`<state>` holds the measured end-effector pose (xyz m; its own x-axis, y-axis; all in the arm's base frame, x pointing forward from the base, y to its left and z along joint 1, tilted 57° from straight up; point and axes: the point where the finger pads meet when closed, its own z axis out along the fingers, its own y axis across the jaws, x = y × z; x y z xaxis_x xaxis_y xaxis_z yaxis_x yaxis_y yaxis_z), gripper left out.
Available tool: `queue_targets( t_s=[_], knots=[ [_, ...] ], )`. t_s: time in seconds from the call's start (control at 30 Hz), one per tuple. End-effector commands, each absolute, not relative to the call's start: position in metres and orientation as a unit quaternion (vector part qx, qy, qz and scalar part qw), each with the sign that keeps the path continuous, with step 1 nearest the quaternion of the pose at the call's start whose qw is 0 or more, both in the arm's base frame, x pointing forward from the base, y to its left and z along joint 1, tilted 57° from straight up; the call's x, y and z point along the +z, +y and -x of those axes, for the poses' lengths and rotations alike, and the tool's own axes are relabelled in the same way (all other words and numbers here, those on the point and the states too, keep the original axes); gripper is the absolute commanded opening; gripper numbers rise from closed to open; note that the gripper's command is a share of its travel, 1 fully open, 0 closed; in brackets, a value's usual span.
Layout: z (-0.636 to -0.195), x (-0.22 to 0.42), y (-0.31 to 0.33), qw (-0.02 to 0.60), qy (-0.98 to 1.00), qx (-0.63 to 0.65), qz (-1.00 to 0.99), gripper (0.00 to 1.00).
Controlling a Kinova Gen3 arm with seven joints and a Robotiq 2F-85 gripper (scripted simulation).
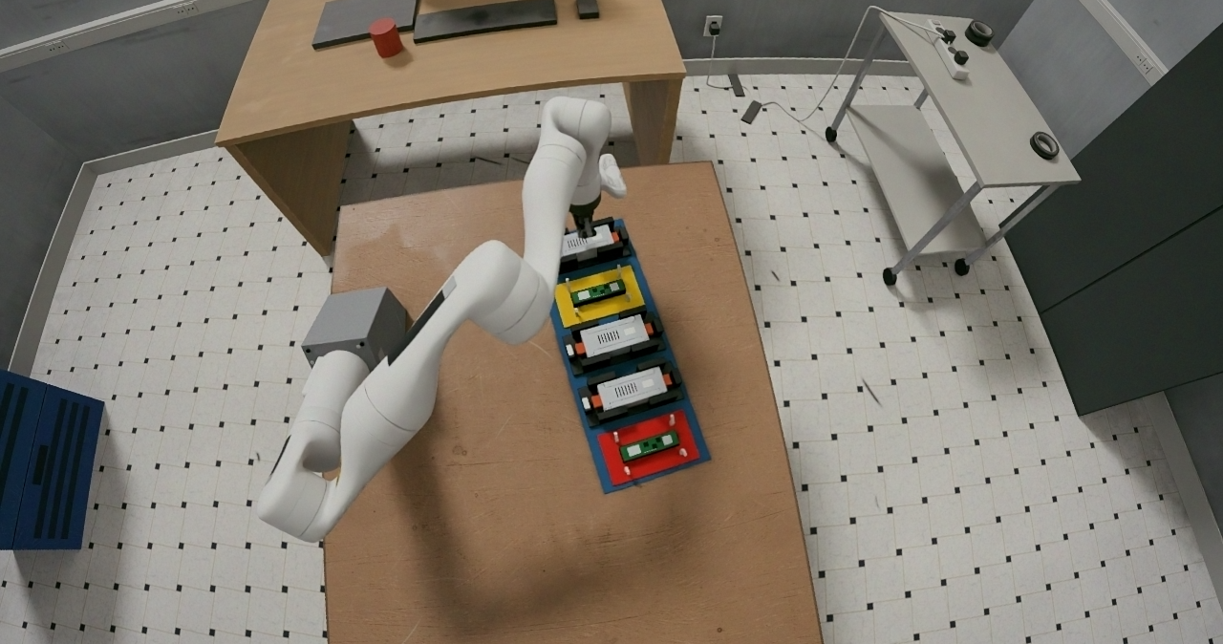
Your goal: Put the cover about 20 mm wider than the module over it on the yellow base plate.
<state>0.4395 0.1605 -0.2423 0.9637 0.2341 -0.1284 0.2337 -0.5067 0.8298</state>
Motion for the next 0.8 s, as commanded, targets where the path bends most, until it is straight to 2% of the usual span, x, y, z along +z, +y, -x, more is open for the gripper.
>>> queue_targets(
  t_s=[0.0, 0.1, 0.13, 0.77],
  knots=[
    [-0.4398, -0.2417, 0.1619, 0.477, 0.135, 0.001, -0.868, 0.0],
    [-0.4398, -0.2417, 0.1619, 0.477, 0.135, 0.001, -0.868, 0.0],
    [-0.4398, -0.2417, 0.1619, 0.477, 0.135, 0.001, -0.868, 1.0],
    [-0.4398, -0.2417, 0.1619, 0.477, 0.135, 0.001, -0.868, 1.0]
  ],
)
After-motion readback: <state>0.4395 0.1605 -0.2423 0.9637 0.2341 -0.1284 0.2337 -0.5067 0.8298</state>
